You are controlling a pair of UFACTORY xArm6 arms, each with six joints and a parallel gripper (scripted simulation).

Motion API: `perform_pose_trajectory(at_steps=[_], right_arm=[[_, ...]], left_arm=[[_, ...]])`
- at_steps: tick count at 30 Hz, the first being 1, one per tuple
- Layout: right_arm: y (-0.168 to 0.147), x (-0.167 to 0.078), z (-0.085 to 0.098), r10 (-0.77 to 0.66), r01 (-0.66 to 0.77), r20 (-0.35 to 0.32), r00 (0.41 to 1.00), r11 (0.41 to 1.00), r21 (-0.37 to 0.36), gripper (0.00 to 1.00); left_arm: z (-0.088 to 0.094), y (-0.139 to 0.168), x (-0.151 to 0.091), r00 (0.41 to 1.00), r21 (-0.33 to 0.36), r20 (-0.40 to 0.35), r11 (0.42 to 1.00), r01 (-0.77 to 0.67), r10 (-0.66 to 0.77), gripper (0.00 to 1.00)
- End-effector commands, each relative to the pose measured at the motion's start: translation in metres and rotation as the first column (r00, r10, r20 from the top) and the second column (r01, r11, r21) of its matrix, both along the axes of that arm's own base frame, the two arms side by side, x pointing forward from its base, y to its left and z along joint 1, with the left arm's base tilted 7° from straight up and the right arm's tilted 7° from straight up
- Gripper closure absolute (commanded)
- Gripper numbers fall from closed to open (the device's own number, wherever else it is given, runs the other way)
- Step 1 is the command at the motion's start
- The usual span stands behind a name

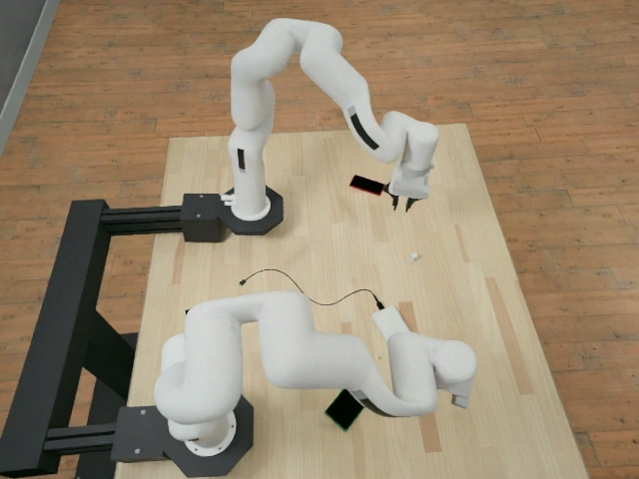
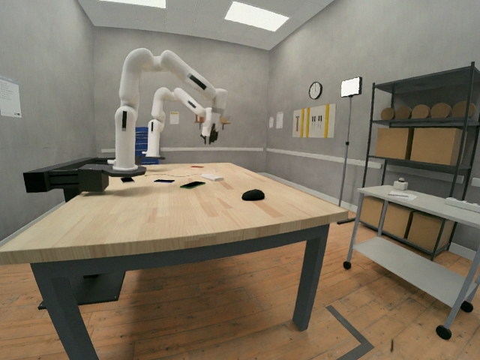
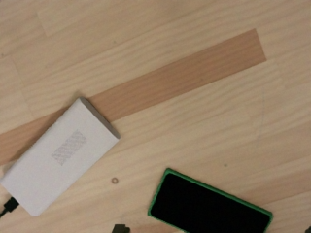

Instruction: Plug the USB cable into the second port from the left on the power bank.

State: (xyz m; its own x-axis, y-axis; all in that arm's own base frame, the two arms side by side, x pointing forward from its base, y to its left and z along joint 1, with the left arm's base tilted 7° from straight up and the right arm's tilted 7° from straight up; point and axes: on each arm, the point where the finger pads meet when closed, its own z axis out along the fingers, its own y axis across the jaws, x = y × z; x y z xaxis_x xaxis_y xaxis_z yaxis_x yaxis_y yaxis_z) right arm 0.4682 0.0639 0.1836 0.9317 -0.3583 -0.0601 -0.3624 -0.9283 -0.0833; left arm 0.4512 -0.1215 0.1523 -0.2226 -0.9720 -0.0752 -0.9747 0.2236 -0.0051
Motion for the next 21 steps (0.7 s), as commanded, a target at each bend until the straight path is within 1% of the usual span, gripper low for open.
perform_pose_trajectory(at_steps=[1,4,5,6,10,14,16,18,21], right_arm=[[-0.015,-0.015,0.024,0.099,-0.099,0.028,0.995,0.995,-0.012,0.0],[-0.029,-0.028,0.037,0.17,-0.168,0.035,0.985,0.985,-0.033,0.0],[-0.033,-0.033,0.041,0.192,-0.191,0.036,0.981,0.981,-0.04,0.0],[-0.038,-0.038,0.044,0.216,-0.214,0.035,0.976,0.976,-0.048,0.0],[-0.054,-0.057,0.057,0.297,-0.294,0.032,0.954,0.953,-0.075,0.0],[-0.069,-0.075,0.068,0.373,-0.369,0.022,0.928,0.924,-0.099,0.0],[-0.069,-0.075,0.068,0.373,-0.369,0.022,0.928,0.924,-0.099,0.0],[-0.068,-0.076,0.07,0.385,-0.381,0.027,0.922,0.919,-0.101,0.0],[-0.068,-0.073,0.071,0.376,-0.371,0.03,0.926,0.923,-0.101,0.0]], left_arm=[[0.01,0.01,-0.001,0.991,-0.004,0.012,0.991,-0.137,0.137,0.68],[0.017,0.019,-0.002,0.966,-0.01,0.018,0.966,-0.257,0.257,0.68],[0.013,0.015,-0.003,0.977,-0.006,0.012,0.977,-0.213,0.214,0.68],[0.014,0.015,-0.002,0.977,-0.007,0.016,0.977,-0.211,0.211,0.68],[0.019,0.022,-0.003,0.956,-0.013,0.019,0.957,-0.291,0.292,0.68],[0.029,0.035,-0.006,0.894,-0.025,0.021,0.894,-0.448,0.448,0.68],[0.029,0.035,-0.006,0.894,-0.025,0.021,0.894,-0.448,0.448,0.68],[0.033,0.039,-0.007,0.863,-0.03,0.022,0.863,-0.504,0.505,0.68],[0.039,0.048,-0.01,0.795,-0.036,0.024,0.795,-0.606,0.607,0.68]])
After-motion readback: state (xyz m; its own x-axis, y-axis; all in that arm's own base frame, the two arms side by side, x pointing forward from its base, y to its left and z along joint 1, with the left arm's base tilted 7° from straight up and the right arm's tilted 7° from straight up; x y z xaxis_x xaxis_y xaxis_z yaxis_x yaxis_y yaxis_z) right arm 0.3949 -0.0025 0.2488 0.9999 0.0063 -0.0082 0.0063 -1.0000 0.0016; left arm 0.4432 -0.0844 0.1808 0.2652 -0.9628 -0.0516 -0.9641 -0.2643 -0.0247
